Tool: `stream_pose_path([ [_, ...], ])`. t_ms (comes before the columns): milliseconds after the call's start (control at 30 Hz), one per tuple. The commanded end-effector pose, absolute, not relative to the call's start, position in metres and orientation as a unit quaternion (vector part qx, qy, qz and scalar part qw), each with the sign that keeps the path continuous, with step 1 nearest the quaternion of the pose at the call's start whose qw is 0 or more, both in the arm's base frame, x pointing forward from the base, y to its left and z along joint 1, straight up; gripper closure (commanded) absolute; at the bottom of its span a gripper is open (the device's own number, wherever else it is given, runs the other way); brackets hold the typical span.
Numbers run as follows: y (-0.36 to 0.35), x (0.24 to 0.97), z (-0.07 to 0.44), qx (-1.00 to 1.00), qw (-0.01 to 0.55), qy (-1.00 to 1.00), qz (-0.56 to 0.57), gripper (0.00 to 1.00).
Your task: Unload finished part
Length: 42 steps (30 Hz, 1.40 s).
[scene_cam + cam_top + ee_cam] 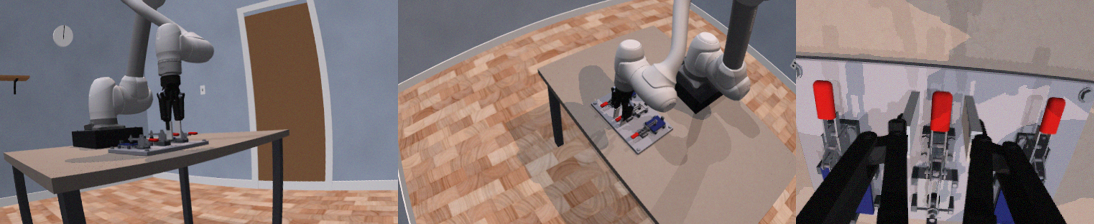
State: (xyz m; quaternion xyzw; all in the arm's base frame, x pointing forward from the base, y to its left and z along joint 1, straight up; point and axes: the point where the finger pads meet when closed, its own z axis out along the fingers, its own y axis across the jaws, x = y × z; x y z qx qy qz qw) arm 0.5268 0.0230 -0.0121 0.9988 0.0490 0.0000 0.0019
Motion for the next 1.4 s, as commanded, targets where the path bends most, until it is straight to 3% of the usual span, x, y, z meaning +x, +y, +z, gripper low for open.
stream_pose_path([
  [0, 0.0230, 0.5268, -0.0121, 0.999, 0.002, 0.049, 0.000, 0.72],
  [67, 0.0230, 0.5268, -0.0121, 0.999, 0.002, 0.049, 0.000, 0.72],
  [100, 0.0230, 0.5268, -0.0121, 0.999, 0.002, 0.049, 0.000, 0.89],
  [1367, 0.0230, 0.5268, -0.0120, 0.999, 0.002, 0.049, 0.000, 0.89],
])
